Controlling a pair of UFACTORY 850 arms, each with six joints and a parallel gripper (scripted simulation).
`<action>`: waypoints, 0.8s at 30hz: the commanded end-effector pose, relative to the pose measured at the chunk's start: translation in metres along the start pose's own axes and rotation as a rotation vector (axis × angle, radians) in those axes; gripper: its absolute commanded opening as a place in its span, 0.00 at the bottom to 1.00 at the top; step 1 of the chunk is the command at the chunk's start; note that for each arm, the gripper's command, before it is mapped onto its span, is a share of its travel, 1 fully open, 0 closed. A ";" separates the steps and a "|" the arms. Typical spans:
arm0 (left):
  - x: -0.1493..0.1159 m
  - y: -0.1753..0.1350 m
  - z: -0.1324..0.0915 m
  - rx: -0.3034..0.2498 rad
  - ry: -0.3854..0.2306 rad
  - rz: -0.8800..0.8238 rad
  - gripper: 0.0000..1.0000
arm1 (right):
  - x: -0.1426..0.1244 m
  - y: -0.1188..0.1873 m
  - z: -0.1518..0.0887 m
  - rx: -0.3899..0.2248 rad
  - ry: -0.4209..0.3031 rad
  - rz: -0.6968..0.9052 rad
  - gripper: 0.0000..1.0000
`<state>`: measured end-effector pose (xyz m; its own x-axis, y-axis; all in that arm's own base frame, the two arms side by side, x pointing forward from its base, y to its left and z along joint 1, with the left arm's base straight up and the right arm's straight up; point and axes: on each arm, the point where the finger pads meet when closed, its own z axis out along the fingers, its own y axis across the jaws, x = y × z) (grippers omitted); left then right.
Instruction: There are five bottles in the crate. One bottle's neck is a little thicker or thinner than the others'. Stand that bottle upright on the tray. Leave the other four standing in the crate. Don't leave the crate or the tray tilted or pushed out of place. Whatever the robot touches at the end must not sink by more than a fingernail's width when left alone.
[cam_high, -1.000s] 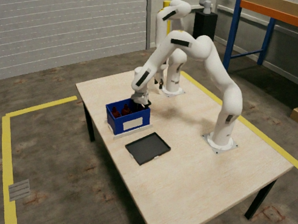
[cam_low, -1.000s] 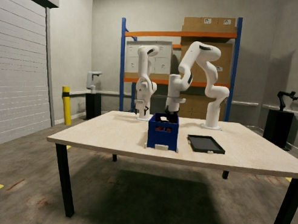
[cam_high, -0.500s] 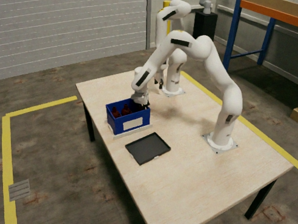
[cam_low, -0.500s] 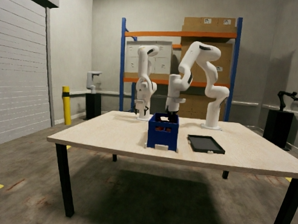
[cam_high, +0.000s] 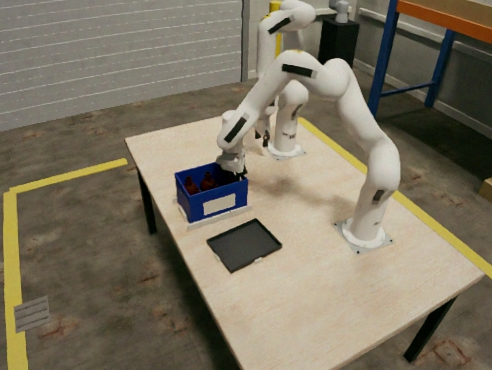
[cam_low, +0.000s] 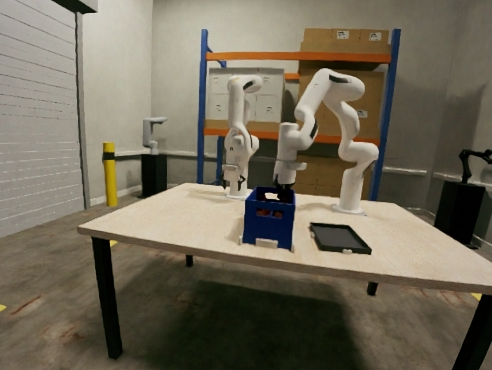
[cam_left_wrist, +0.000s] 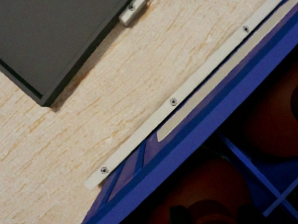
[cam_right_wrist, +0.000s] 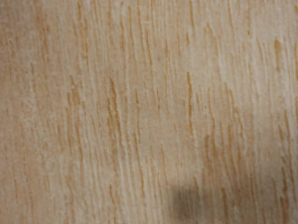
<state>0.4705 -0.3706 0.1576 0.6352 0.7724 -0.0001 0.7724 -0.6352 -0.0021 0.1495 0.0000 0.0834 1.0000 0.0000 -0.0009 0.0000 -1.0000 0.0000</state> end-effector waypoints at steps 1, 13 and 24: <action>0.000 0.001 -0.001 -0.002 0.000 0.000 0.00 | 0.001 0.000 0.000 0.000 0.001 0.000 1.00; 0.000 0.001 -0.001 -0.002 0.000 0.000 0.00 | 0.001 0.000 0.000 0.000 0.001 0.000 1.00; 0.000 0.001 -0.001 -0.002 0.000 0.000 0.66 | 0.001 0.000 0.000 0.000 0.001 0.000 1.00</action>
<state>0.4704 -0.3705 0.1575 0.6352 0.7724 -0.0001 0.7724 -0.6352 -0.0025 0.1495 0.0000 0.0834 1.0000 0.0000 -0.0009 0.0000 -1.0000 0.0000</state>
